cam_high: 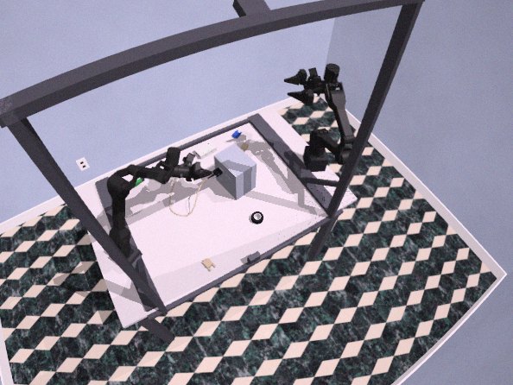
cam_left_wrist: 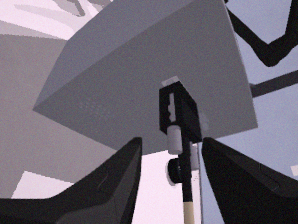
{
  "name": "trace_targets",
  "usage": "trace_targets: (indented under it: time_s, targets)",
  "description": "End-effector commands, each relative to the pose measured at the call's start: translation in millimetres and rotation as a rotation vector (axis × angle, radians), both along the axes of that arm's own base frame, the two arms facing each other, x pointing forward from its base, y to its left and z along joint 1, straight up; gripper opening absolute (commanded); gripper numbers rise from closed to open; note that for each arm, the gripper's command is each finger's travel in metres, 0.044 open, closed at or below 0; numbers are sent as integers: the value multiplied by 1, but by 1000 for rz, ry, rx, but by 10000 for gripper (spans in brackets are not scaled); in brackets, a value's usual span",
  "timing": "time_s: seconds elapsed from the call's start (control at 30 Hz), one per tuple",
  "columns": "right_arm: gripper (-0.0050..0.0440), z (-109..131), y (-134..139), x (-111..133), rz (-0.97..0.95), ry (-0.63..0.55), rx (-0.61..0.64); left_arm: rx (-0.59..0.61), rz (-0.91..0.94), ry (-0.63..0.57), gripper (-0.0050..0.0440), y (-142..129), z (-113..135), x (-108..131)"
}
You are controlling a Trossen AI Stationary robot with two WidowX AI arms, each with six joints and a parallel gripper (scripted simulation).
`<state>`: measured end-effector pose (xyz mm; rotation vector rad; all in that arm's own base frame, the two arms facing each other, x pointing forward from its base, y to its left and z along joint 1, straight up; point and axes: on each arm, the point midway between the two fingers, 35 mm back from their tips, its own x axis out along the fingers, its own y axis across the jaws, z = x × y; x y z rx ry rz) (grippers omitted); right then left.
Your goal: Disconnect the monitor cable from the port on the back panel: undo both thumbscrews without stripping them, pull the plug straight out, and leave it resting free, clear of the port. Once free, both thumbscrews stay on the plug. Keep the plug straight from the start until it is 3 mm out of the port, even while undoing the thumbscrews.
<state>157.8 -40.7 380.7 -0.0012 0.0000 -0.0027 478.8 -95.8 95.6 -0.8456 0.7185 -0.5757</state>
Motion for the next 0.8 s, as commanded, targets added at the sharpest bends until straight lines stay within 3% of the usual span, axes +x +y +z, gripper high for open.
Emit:
trace_targets:
  time_s: [0.0, 0.03, 0.2, 0.77]
  targets:
    - [440, 3, 1, 0, 3, -1, -4, 6, -1, -36, 104, 0, 13, 3]
    - [440, 3, 1, 0, 3, -1, -4, 6, -1, -36, 104, 0, 13, 3]
    - [440, 3, 1, 0, 3, -1, -4, 6, -1, -36, 0, 0, 13, 3]
    - [440, 3, 1, 0, 3, -1, -4, -94, -2, -3, 0, 1, 11, 3]
